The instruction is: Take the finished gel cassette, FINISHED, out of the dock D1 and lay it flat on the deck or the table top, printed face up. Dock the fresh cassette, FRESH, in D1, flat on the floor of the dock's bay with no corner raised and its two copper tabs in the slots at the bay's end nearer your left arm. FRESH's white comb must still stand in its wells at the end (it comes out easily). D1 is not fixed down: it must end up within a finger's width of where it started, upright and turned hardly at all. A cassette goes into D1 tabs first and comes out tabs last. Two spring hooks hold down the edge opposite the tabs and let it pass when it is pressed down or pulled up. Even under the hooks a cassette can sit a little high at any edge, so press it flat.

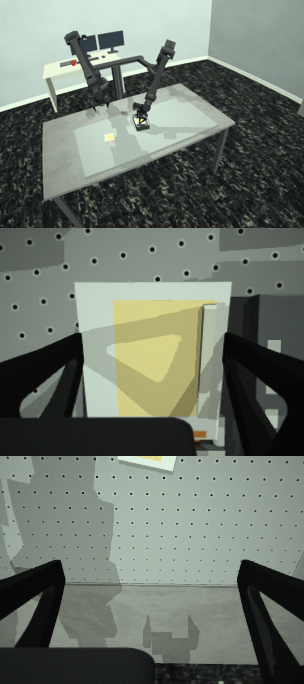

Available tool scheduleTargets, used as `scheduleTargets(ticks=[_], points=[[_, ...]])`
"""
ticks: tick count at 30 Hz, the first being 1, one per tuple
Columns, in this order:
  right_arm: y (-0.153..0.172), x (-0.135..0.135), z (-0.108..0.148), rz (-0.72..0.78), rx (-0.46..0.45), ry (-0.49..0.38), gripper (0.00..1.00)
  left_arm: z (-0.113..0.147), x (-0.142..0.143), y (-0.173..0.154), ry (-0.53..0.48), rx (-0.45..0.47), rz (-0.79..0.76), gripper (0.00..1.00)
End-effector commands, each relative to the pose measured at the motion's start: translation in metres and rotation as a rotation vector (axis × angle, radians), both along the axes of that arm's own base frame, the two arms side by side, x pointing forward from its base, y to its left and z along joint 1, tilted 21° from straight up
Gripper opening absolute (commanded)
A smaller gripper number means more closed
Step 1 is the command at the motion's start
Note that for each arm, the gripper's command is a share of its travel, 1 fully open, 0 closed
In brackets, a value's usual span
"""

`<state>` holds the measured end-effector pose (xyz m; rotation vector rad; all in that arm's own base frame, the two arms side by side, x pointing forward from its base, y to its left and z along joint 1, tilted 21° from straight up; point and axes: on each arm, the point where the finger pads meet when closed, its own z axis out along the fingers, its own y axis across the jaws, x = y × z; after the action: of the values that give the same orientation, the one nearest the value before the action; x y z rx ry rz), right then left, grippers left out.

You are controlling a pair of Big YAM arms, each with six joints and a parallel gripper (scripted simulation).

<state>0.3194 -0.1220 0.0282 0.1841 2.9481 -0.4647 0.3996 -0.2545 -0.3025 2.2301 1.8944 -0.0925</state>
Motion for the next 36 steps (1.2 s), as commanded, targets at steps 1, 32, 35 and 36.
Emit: scheduleTargets(ticks=[1, 32, 35, 36], points=[[0.0024, 0.0141, 0.0103, 0.007, -0.006, -0.023, 1.00, -0.0035, 0.0019, 0.0034, 0.010, 0.004, 0.002, 0.00], [0.0024, 0.0141, 0.0103, 0.007, -0.006, -0.023, 1.00, -0.0061, 0.0015, 0.0050, 0.012, 0.005, 0.003, 0.00], [0.0024, 0.0141, 0.0103, 0.007, -0.006, -0.023, 1.00, -0.0061, 0.0015, 0.0050, 0.012, 0.005, 0.003, 0.00], [0.0024, 0.0141, 0.0103, 0.007, -0.006, -0.023, 1.00, -0.0061, 0.0015, 0.0050, 0.012, 0.005, 0.003, 0.00]])
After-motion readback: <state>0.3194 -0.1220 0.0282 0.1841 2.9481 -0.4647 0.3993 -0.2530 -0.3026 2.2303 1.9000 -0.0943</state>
